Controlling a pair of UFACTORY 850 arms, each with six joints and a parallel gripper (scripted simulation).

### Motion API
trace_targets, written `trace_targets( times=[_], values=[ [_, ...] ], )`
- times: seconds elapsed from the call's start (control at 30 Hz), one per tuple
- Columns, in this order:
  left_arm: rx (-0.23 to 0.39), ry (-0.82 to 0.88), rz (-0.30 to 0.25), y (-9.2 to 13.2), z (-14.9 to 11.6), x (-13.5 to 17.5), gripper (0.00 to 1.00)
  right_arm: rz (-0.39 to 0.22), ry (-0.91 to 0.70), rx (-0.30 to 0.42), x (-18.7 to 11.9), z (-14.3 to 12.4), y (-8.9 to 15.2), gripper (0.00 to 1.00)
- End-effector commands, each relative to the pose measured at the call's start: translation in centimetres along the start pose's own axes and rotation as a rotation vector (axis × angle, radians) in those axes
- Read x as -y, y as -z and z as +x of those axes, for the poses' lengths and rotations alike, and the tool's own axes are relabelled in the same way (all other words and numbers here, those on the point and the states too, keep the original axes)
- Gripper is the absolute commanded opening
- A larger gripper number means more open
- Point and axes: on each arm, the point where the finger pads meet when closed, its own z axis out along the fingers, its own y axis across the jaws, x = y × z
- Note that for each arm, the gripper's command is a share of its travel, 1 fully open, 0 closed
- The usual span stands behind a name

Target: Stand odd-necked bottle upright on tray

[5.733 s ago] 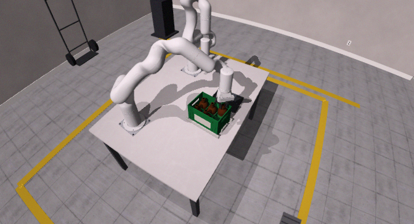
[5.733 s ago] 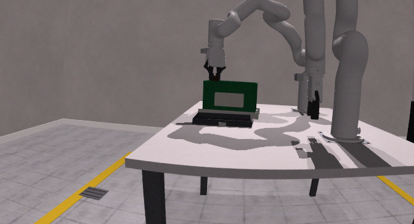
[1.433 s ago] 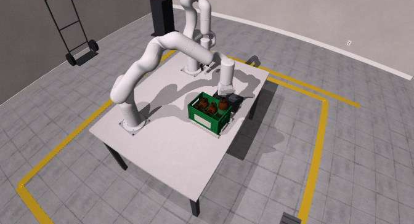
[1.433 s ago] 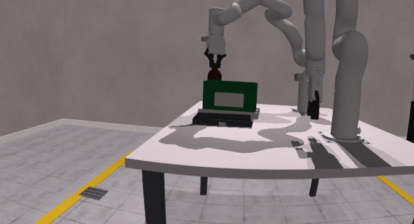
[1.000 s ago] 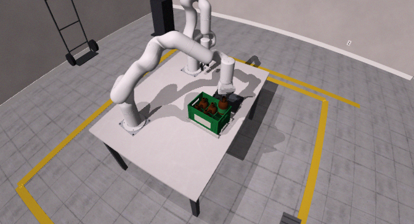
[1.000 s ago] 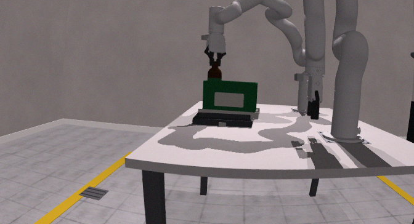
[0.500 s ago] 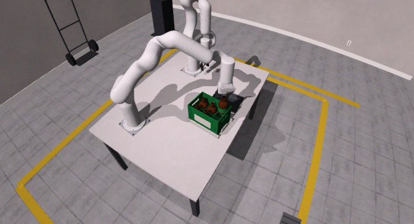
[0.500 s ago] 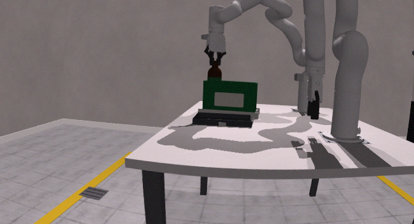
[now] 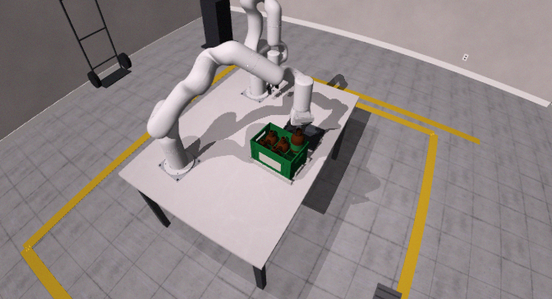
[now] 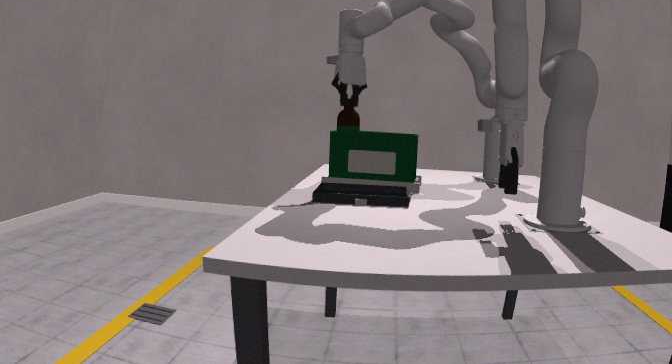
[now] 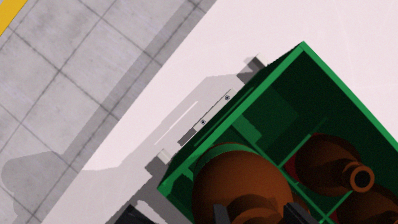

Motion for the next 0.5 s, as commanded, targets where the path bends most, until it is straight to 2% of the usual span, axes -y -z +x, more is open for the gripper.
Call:
trace_targets(
  times=[0.0,0.47],
  values=[
    [-0.001,0.000,0.000,0.01,0.05,0.00,1.00,0.003,0.000,0.000,0.07,0.01,0.19,0.00],
    [-0.001,0.000,0.000,0.01,0.05,0.00,1.00,0.003,0.000,0.000,0.06,0.01,0.87,0.00]
  ],
)
